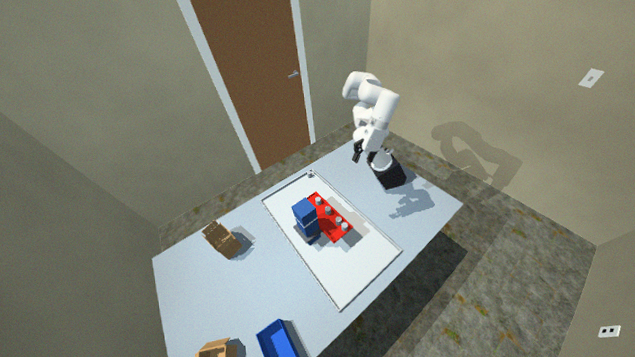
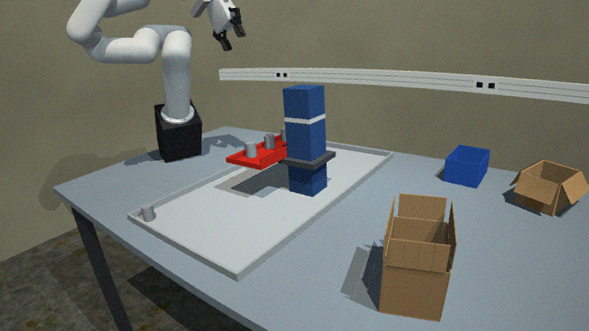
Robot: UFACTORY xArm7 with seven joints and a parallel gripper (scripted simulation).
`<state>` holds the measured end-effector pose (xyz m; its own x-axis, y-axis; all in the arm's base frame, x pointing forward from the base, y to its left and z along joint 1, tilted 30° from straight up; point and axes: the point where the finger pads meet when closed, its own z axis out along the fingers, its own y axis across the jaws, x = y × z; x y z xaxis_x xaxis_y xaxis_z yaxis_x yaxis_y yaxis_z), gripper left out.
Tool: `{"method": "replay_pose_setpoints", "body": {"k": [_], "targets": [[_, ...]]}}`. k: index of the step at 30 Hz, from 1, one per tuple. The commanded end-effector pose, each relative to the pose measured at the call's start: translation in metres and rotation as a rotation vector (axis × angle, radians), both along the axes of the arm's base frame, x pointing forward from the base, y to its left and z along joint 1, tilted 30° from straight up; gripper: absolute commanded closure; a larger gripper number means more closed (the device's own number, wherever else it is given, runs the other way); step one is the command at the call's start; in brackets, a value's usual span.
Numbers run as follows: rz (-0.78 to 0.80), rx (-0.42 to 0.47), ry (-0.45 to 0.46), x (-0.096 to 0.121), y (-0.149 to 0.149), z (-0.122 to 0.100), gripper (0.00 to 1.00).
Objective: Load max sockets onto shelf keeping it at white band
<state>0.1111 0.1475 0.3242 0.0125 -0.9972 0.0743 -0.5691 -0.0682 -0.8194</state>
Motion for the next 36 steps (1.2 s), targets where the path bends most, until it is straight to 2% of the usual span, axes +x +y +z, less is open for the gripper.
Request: {"method": "replay_pose_setpoints", "body": {"k": [1,3,4,6,7,8,9,10,11,12,16,19,30,31,34,36], "targets": [[0.006,-0.085,0.168,0.060,-0.008,-0.011,0.00],[0.006,-0.085,0.168,0.060,-0.008,-0.011,0.00],[0.008,-0.105,0.224,0.077,-0.016,-0.022,0.00],[0.008,-0.105,0.224,0.077,-0.016,-0.022,0.00],[0.009,-0.120,0.275,0.092,-0.025,-0.034,0.00],[0.009,-0.120,0.275,0.092,-0.025,-0.034,0.00],[0.011,-0.132,0.321,0.104,-0.034,-0.045,0.00],[0.011,-0.132,0.321,0.104,-0.034,-0.045,0.00],[0.014,-0.140,0.361,0.113,-0.042,-0.056,0.00],[0.014,-0.140,0.361,0.113,-0.042,-0.056,0.00],[0.019,-0.150,0.438,0.128,-0.060,-0.080,0.00],[0.021,-0.152,0.460,0.131,-0.065,-0.087,0.00],[0.021,-0.152,0.461,0.131,-0.065,-0.087,0.00],[0.020,-0.152,0.461,0.131,-0.065,-0.087,0.39],[0.009,-0.159,0.454,0.138,-0.060,-0.083,0.39],[-0.007,-0.169,0.443,0.152,-0.050,-0.078,0.39]]}}
